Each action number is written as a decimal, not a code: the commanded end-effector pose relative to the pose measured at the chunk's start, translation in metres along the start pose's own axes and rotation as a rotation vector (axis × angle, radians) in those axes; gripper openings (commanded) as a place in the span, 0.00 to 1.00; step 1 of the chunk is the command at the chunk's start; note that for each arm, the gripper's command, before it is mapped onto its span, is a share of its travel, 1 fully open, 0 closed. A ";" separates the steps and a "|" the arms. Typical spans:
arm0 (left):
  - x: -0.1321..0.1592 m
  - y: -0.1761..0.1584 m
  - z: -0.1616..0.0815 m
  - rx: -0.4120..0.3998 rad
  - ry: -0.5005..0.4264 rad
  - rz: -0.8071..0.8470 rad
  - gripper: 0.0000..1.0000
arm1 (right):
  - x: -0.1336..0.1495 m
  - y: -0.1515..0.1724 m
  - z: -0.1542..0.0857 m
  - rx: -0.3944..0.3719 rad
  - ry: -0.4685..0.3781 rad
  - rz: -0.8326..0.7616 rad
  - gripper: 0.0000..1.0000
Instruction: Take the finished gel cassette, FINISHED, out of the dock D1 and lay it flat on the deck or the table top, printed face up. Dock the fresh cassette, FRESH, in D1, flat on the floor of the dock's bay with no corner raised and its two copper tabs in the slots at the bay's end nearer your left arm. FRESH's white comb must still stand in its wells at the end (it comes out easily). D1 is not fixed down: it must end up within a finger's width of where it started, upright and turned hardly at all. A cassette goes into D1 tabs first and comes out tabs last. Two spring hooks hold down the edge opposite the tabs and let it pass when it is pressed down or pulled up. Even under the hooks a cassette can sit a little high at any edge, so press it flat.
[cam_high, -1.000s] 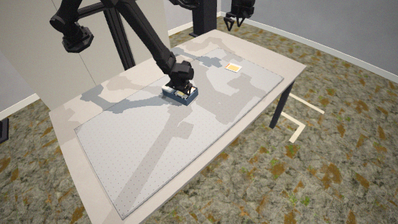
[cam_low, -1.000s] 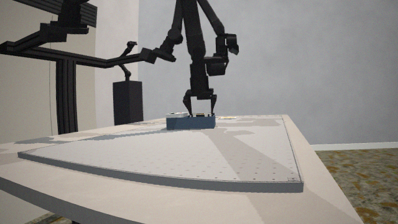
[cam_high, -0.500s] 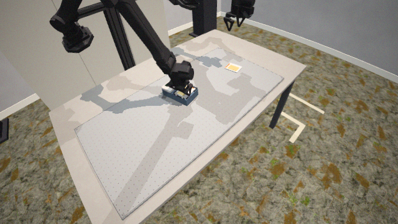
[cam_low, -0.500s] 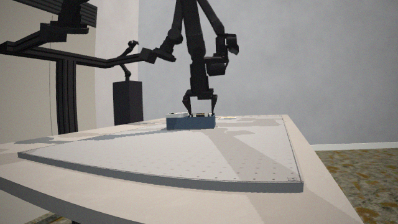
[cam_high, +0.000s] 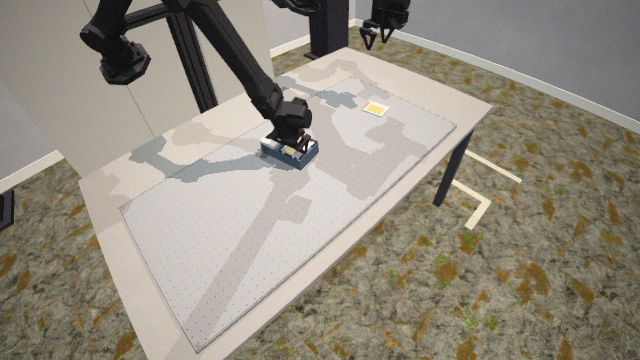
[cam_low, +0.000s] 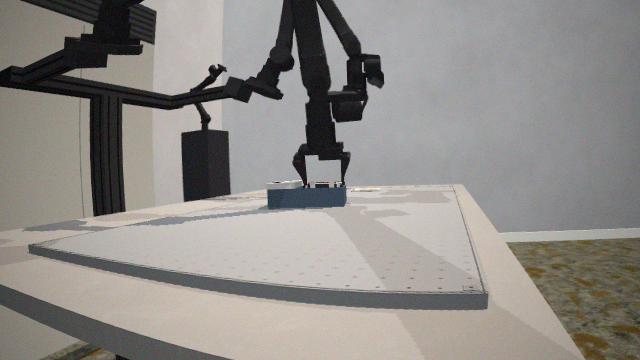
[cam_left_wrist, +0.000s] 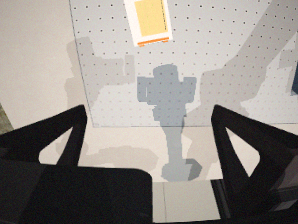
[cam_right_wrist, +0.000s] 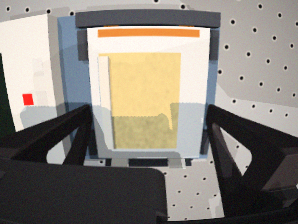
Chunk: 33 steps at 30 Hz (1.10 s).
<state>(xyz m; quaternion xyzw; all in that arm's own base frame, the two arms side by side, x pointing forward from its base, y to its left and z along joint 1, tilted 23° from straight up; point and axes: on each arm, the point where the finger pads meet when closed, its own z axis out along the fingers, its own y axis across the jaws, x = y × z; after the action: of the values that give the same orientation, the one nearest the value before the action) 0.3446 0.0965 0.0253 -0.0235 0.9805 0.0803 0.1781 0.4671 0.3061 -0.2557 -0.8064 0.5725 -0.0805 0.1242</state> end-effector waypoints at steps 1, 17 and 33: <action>-0.013 0.007 -0.005 -0.004 -0.018 0.002 1.00 | -0.002 -0.004 -0.003 0.008 -0.003 -0.002 0.92; -0.013 0.007 -0.005 -0.004 -0.018 0.002 1.00 | -0.002 -0.004 -0.003 0.008 -0.003 -0.002 0.98; -0.013 0.007 -0.005 -0.004 -0.018 0.002 1.00 | -0.002 -0.004 -0.007 0.008 -0.003 -0.002 0.98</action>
<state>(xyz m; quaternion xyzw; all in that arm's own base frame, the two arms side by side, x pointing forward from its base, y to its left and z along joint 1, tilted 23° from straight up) 0.3446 0.0965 0.0253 -0.0235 0.9805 0.0803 0.1781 0.4672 0.3061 -0.2557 -0.8064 0.5725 -0.0805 0.1243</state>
